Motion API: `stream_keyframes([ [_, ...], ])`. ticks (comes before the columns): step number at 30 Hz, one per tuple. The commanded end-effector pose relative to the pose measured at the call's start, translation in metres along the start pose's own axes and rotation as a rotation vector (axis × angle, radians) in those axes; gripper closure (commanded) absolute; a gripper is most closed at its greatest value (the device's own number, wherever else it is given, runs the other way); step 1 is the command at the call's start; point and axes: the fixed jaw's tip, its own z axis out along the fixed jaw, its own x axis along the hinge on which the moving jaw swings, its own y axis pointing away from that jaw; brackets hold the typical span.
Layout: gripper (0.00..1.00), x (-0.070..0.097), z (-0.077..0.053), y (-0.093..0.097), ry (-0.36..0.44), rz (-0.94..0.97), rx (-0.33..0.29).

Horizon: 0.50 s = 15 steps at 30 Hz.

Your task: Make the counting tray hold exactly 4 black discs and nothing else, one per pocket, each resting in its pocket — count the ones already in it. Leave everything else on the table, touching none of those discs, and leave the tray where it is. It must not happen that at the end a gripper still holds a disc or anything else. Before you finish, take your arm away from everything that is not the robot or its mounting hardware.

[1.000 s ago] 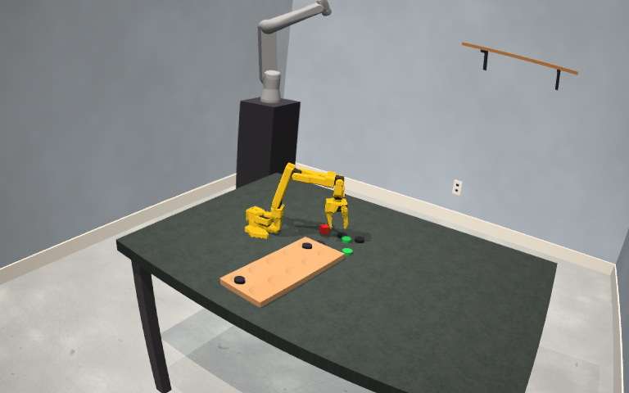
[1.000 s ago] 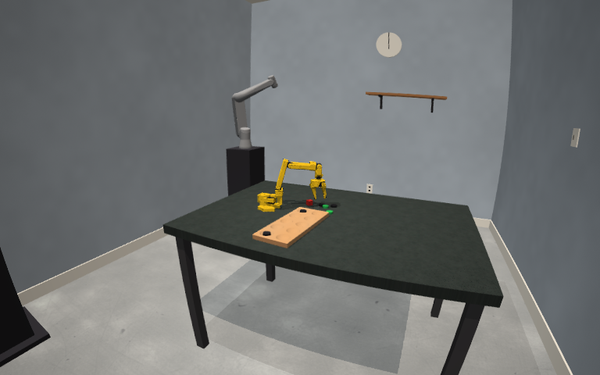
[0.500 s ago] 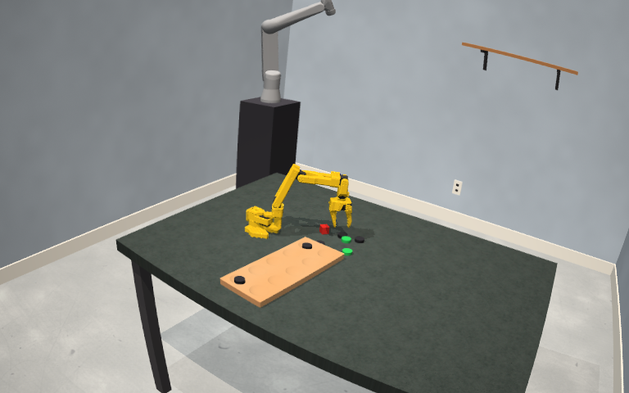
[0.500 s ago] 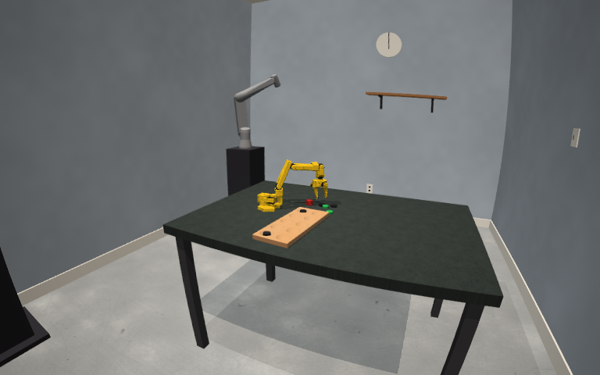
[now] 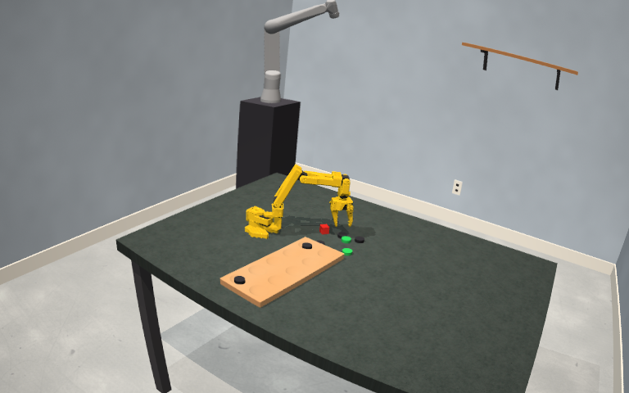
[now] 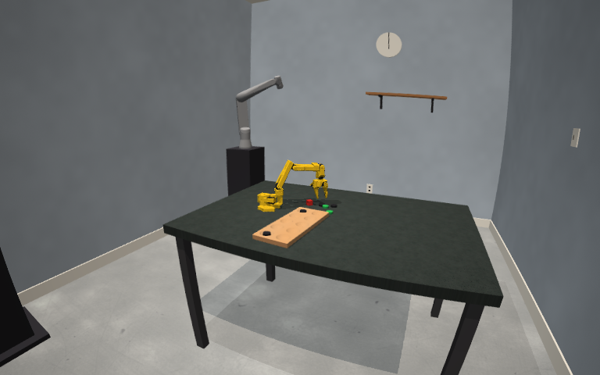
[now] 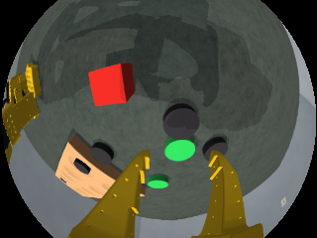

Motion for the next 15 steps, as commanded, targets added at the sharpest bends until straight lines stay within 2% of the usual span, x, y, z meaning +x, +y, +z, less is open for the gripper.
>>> stream_keyframes([
  [1,0.73,-0.0012,-0.0114,-0.0082,0.007,-0.003,0.059],
  [14,0.73,-0.0016,-0.0113,-0.0084,0.007,-0.004,0.059],
  [15,0.73,-0.0030,-0.0165,-0.0104,0.009,-0.004,0.076],
])
